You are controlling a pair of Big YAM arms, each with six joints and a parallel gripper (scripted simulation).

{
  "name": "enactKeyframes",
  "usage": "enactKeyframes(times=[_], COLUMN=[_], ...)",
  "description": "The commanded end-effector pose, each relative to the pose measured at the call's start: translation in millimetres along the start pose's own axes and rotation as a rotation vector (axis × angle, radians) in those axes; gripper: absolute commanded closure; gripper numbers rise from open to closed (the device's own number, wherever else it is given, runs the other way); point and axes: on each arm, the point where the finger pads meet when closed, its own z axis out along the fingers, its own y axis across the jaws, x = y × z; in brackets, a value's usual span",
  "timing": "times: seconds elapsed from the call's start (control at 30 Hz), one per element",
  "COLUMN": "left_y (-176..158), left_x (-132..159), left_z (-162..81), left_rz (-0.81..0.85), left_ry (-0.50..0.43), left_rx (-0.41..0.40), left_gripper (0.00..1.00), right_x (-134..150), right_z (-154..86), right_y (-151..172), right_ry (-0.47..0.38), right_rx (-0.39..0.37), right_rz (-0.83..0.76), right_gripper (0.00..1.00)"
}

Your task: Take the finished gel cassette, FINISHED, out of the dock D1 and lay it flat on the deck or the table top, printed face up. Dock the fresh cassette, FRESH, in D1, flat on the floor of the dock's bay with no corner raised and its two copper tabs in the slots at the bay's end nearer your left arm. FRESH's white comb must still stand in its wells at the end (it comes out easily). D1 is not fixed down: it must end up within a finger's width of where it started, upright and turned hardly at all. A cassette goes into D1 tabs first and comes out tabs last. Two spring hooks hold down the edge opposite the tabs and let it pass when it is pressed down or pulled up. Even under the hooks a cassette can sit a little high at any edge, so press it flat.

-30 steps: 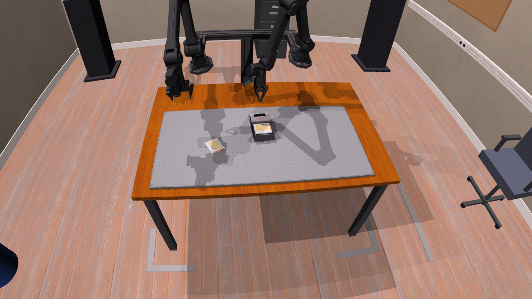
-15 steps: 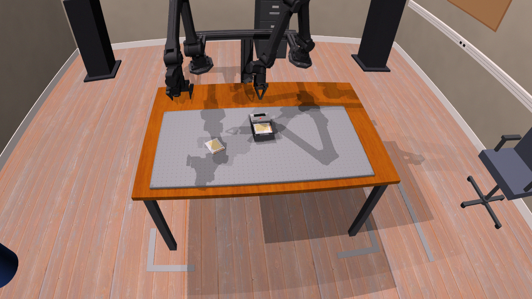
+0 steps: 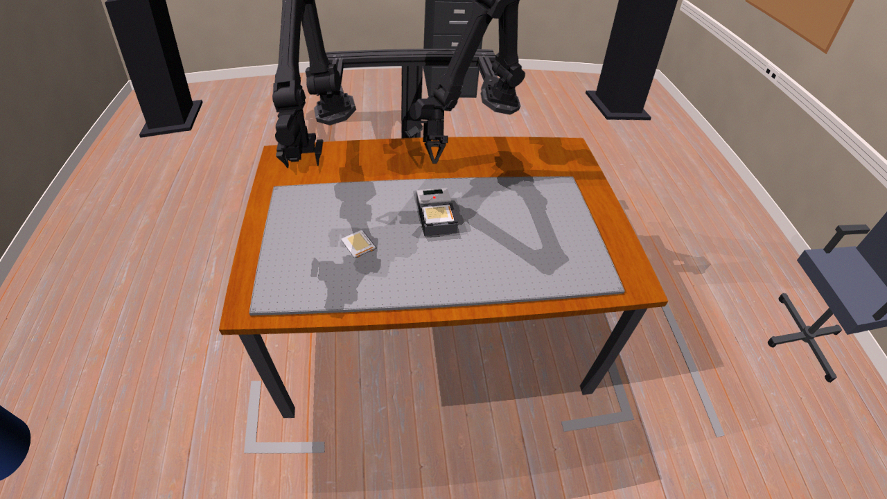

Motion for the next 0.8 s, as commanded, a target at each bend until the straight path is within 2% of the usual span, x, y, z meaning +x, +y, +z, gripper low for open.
enactKeyframes(times=[0.0, 0.77], left_y=[3.0, 11.5], left_x=[-6.8, -8.7], left_z=[-9.4, -22.9], left_rz=[-0.009, -0.009], left_ry=[-0.016, -0.016], left_rx=[-0.007, -0.007], left_gripper=[1.00, 1.00], right_x=[-15.8, -15.8], right_z=[-18.5, -18.5], right_y=[-7.3, -7.3], right_ry=[-0.045, -0.045], right_rx=[0.004, 0.004], right_rz=[0.000, 0.000], right_gripper=[0.00, 0.00])
